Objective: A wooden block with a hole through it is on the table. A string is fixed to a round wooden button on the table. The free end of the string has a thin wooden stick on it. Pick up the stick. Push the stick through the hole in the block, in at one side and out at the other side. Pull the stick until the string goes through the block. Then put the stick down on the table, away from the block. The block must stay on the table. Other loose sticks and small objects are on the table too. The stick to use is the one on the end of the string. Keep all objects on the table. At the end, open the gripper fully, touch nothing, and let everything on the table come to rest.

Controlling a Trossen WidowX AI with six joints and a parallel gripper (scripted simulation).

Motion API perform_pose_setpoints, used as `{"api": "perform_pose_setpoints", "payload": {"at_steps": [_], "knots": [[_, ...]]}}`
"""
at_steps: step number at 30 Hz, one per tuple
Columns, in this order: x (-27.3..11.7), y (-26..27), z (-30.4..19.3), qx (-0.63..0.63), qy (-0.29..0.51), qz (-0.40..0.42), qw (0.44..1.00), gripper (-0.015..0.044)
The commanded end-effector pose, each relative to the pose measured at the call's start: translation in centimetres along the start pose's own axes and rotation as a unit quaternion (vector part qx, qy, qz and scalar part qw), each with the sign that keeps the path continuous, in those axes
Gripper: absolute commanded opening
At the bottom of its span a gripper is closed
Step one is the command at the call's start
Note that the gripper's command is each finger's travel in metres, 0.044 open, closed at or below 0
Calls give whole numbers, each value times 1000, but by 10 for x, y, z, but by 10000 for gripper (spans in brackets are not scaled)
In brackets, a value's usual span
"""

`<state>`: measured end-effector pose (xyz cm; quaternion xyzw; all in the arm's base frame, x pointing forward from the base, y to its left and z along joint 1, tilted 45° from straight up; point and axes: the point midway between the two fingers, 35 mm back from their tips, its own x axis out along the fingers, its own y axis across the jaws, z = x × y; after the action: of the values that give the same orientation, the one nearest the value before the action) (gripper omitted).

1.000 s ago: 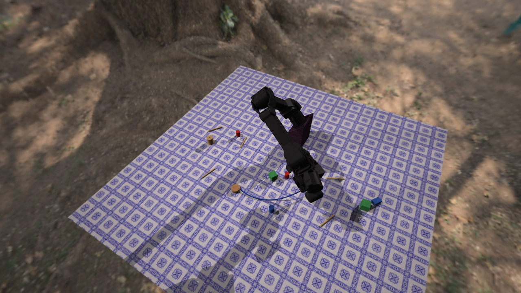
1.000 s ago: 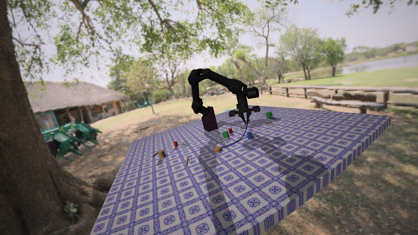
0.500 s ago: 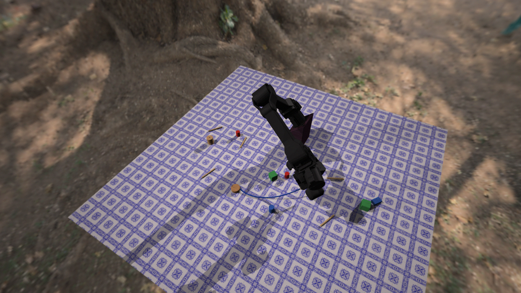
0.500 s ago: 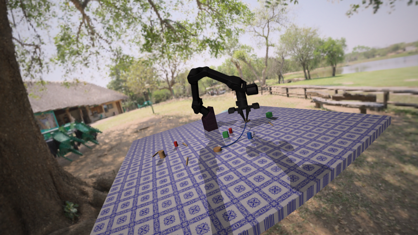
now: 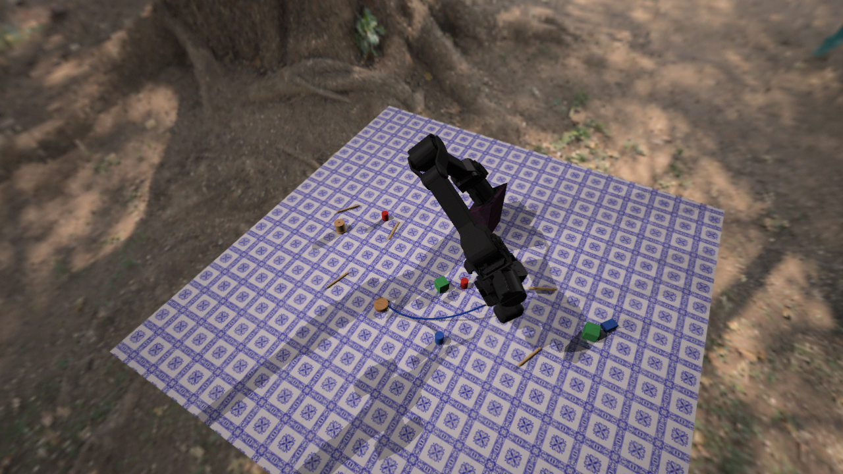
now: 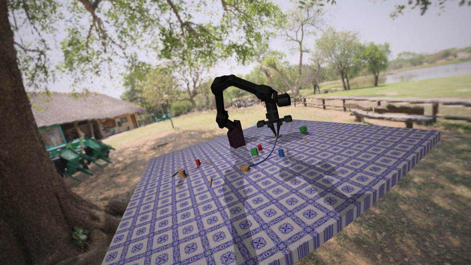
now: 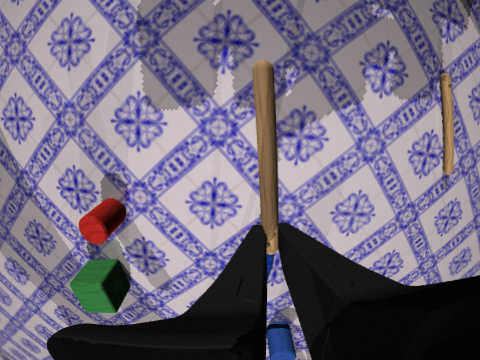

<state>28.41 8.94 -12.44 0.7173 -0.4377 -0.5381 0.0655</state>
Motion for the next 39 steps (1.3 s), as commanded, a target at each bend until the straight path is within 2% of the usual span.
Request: {"api": "perform_pose_setpoints", "payload": {"at_steps": [1, 10, 20, 29, 39], "knots": [[0, 0, -3, 50, 0, 0, 999, 0], [-1, -2, -10, 213, 0, -1, 977, 0], [-1, -3, -18, 389, -1, -1, 921, 0], [-1, -3, -26, 535, -2, -2, 845, 0], [-2, -4, -34, 681, -2, -2, 733, 0]]}}
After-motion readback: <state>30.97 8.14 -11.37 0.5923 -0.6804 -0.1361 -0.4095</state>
